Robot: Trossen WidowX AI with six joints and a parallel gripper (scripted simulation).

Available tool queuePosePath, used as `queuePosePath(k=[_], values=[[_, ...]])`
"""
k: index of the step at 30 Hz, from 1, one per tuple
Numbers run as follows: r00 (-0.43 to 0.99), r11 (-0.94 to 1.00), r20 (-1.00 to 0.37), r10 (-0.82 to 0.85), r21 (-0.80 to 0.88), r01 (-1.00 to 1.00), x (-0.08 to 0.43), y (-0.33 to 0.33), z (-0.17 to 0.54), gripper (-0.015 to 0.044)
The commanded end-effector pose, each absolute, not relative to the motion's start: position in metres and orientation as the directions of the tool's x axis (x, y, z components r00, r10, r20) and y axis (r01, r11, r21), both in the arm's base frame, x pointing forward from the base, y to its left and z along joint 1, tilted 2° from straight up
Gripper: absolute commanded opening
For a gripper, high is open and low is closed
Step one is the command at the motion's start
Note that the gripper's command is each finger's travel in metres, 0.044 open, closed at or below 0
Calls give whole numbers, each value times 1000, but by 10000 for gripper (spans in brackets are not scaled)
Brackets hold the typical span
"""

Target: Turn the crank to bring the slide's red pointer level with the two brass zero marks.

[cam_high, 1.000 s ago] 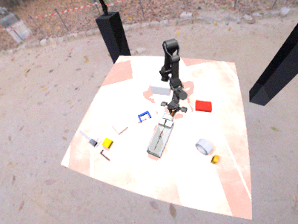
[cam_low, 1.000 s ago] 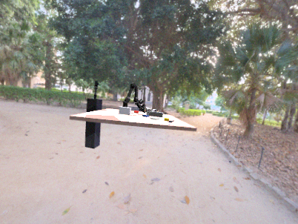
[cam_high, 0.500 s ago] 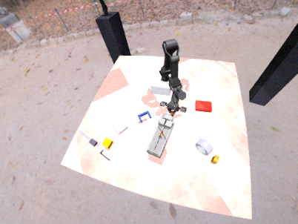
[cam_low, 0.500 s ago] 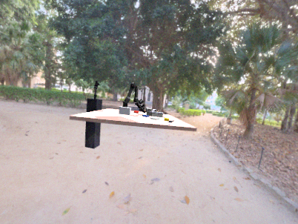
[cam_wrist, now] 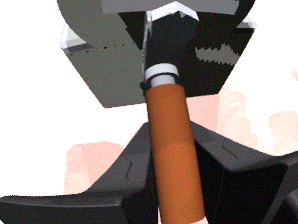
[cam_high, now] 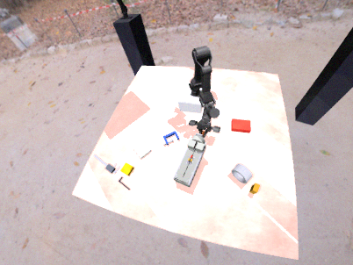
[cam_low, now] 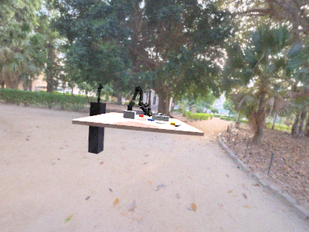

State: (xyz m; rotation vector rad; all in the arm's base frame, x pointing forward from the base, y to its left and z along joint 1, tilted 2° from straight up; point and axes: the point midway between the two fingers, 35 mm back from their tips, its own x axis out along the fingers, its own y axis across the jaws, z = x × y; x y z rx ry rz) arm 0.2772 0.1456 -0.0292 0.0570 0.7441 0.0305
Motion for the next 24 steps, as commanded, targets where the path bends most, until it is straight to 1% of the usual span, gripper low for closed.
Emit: queuePosePath(k=[1,24], values=[[734,999,-679,21,47,15,277,137,-31,0],[734,999,-679,20,46,15,277,124,-25,0]])
